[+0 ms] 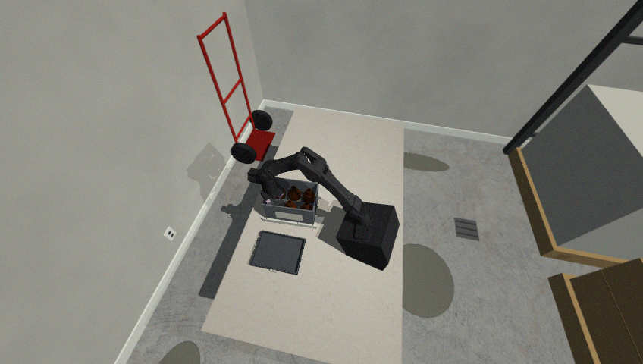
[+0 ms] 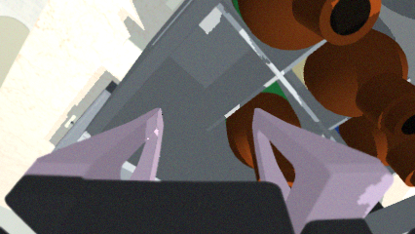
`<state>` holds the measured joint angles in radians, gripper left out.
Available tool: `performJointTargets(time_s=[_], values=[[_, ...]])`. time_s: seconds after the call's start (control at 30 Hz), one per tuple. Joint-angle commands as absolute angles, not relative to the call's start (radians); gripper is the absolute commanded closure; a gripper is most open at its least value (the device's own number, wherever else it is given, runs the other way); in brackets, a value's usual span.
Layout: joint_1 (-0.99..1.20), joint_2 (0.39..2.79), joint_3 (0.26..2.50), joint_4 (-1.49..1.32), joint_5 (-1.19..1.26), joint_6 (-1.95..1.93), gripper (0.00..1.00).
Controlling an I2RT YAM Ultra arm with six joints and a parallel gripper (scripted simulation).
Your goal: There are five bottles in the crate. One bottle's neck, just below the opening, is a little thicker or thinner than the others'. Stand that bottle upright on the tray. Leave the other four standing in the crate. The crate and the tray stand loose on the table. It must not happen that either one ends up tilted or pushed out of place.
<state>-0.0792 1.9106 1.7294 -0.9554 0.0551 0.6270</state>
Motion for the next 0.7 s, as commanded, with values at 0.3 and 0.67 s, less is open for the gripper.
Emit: performJointTargets(time_s=[0.3,0.67], values=[[-0.087,1.916,1.714,-0.91,0.057,0.619,0.39],[-0.088,1.91,1.72,-0.908,0.057,0.619,0.39]])
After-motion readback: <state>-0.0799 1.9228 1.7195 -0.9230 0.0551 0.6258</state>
